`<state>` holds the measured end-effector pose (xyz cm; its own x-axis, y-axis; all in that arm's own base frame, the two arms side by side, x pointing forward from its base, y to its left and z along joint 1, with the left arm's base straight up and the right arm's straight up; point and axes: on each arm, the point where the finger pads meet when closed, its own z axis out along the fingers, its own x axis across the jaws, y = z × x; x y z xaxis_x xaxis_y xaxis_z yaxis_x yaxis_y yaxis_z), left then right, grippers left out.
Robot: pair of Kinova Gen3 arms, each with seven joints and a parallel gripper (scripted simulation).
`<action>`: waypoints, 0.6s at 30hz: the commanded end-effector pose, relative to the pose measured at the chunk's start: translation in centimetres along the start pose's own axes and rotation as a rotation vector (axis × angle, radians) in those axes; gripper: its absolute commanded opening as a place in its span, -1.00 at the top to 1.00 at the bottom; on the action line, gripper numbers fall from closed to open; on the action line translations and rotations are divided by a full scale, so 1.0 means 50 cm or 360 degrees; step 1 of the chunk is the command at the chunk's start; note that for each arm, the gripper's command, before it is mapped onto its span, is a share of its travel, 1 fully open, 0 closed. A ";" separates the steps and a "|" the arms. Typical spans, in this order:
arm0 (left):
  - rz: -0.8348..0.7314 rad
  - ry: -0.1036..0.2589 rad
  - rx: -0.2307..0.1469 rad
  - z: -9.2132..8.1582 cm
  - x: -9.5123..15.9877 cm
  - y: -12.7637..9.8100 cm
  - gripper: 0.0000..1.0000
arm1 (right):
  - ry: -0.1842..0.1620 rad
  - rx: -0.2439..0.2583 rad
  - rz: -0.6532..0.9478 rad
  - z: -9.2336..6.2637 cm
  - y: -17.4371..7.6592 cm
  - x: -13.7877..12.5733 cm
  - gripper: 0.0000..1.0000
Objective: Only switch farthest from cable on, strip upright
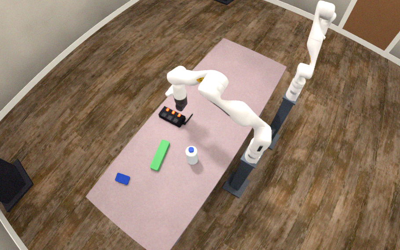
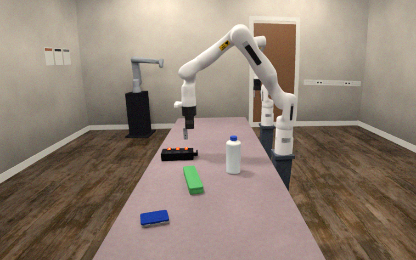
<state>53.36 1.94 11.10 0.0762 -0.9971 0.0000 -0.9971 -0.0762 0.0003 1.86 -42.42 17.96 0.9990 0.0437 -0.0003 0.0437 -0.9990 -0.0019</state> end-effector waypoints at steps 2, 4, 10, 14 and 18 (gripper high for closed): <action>0.0000 0.0000 0.0003 0.004 0.000 -0.001 1.00 | 0.0000 -0.0003 0.0000 -0.001 0.001 0.000 -1.00; 0.0000 0.0000 0.0003 0.008 0.000 -0.001 1.00 | 0.0000 -0.0003 0.0000 -0.001 0.001 0.000 -1.00; 0.0000 0.0000 0.0003 0.018 0.000 -0.001 1.00 | 0.0000 -0.0003 0.0000 -0.001 0.001 0.000 -1.00; 0.0000 0.0000 0.0003 0.028 0.000 -0.001 1.00 | 0.0000 -0.0003 0.0000 -0.001 0.001 0.000 -1.00; 0.0000 0.0000 0.0003 0.039 0.000 -0.001 1.00 | 0.0000 -0.0003 0.0000 -0.001 0.001 0.000 -1.00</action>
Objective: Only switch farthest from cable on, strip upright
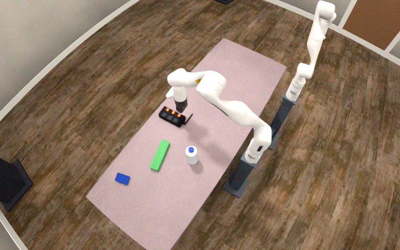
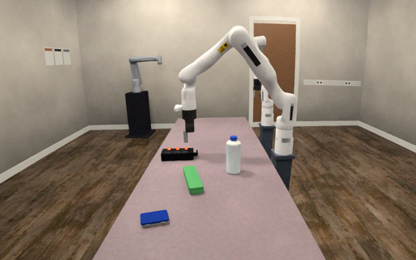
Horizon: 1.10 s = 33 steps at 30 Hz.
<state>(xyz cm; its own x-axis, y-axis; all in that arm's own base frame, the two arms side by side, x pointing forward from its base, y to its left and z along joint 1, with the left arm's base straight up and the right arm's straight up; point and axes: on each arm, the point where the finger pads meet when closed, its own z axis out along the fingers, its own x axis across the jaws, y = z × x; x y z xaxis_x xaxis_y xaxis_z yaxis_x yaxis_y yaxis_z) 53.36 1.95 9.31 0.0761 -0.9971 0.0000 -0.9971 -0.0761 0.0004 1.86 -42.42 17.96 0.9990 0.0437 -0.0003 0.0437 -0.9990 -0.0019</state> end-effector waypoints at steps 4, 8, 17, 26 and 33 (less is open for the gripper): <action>0.0000 0.0000 0.0004 0.014 0.000 -0.001 1.00 | 0.0000 -0.0003 0.0000 -0.001 0.001 0.000 -1.00; 0.0000 0.0000 0.0004 0.019 0.000 -0.001 1.00 | 0.0000 -0.0003 0.0000 -0.001 0.001 0.000 -1.00; 0.0000 0.0000 0.0004 0.036 0.000 -0.001 1.00 | 0.0000 -0.0003 0.0000 -0.001 0.001 0.000 -1.00; 0.0000 0.0000 0.0004 0.042 0.000 -0.001 1.00 | 0.0000 -0.0003 0.0000 -0.001 0.001 0.000 -1.00; 0.0000 0.0000 0.0004 0.042 0.000 -0.001 1.00 | 0.0000 -0.0003 0.0000 -0.001 0.001 0.000 -1.00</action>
